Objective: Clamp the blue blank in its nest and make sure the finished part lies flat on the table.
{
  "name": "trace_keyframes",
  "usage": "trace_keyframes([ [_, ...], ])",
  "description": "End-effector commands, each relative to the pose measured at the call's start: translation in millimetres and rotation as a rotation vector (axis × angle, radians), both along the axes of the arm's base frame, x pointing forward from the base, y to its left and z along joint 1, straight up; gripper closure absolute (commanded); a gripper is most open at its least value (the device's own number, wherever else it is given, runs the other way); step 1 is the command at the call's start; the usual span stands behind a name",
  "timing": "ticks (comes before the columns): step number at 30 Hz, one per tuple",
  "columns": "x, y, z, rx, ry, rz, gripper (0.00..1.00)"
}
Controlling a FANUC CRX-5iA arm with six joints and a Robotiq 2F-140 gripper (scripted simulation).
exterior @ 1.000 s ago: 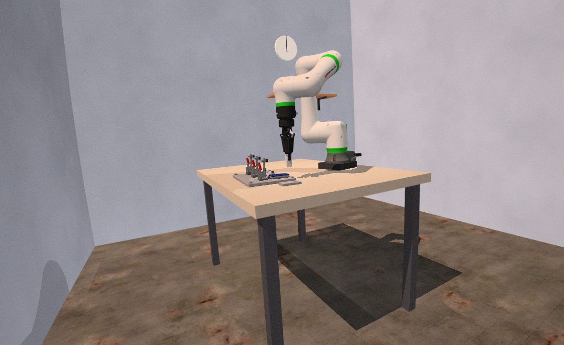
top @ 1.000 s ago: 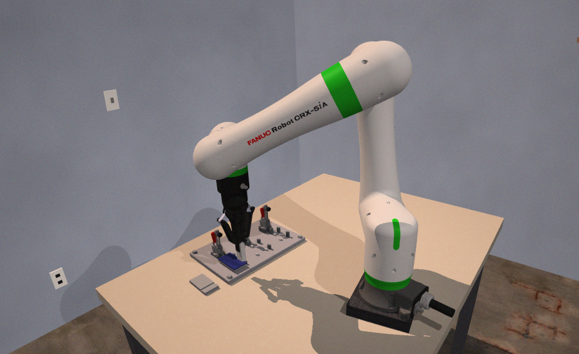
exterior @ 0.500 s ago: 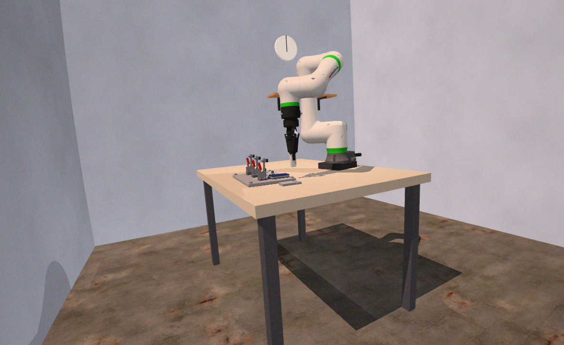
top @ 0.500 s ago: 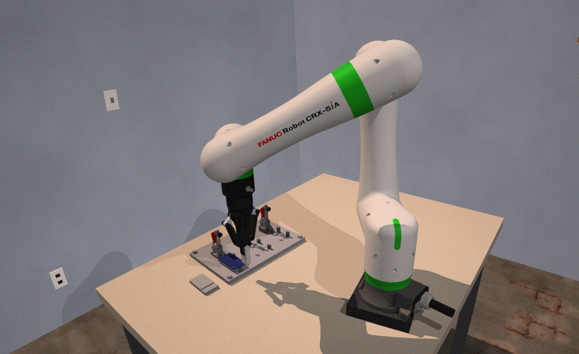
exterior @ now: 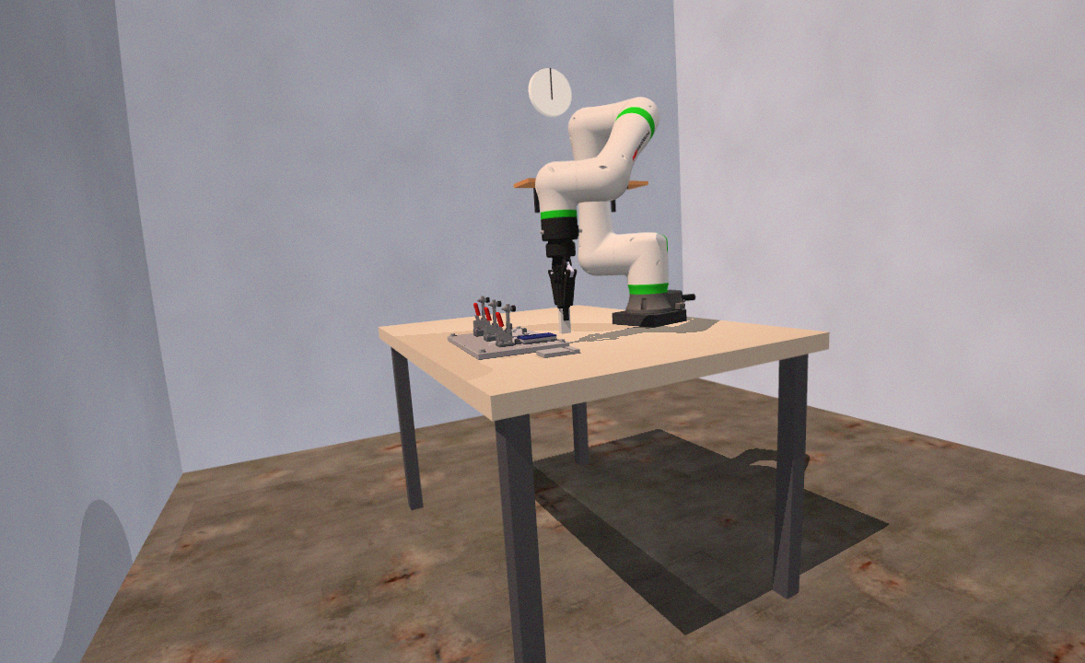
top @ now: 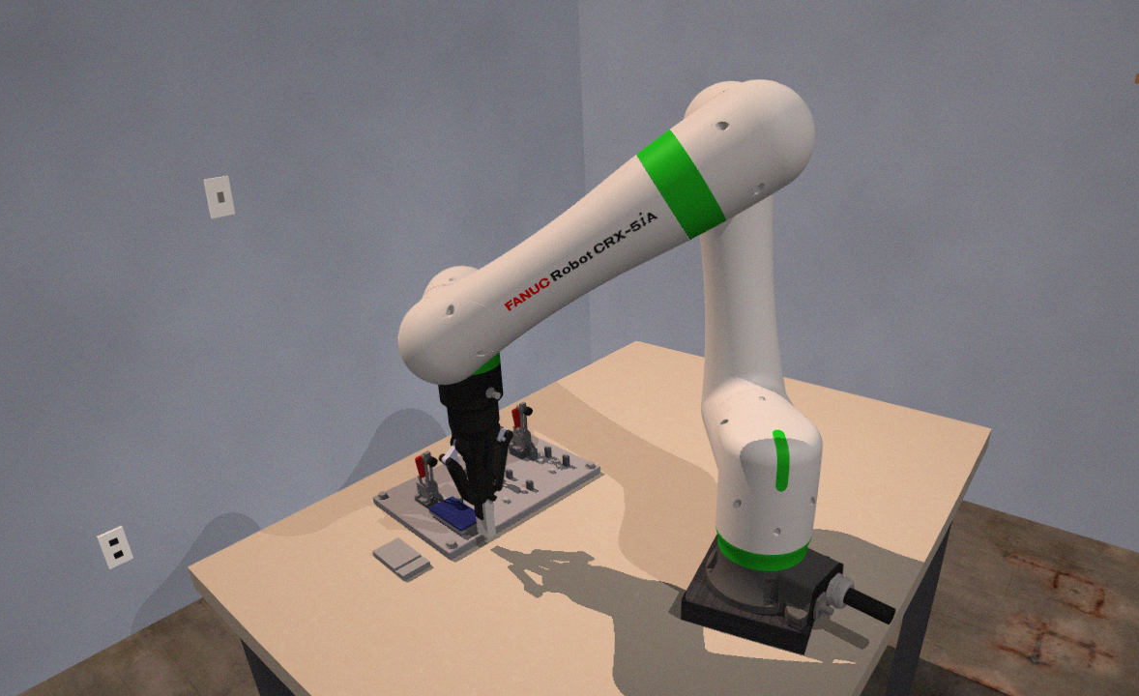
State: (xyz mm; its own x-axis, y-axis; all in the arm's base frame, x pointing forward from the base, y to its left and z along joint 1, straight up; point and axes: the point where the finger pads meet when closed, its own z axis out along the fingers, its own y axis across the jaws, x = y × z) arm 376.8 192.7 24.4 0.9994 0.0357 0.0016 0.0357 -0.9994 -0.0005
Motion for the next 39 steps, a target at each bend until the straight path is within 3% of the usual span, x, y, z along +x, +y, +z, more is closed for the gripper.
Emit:
trace_keyframes([
  [1,0.2,0.1,-0.2,0.0,0.0,0.0,1.0],
  [39,0.4,0.2,-5.0,0.0,0.0,0.0,1.0],
])
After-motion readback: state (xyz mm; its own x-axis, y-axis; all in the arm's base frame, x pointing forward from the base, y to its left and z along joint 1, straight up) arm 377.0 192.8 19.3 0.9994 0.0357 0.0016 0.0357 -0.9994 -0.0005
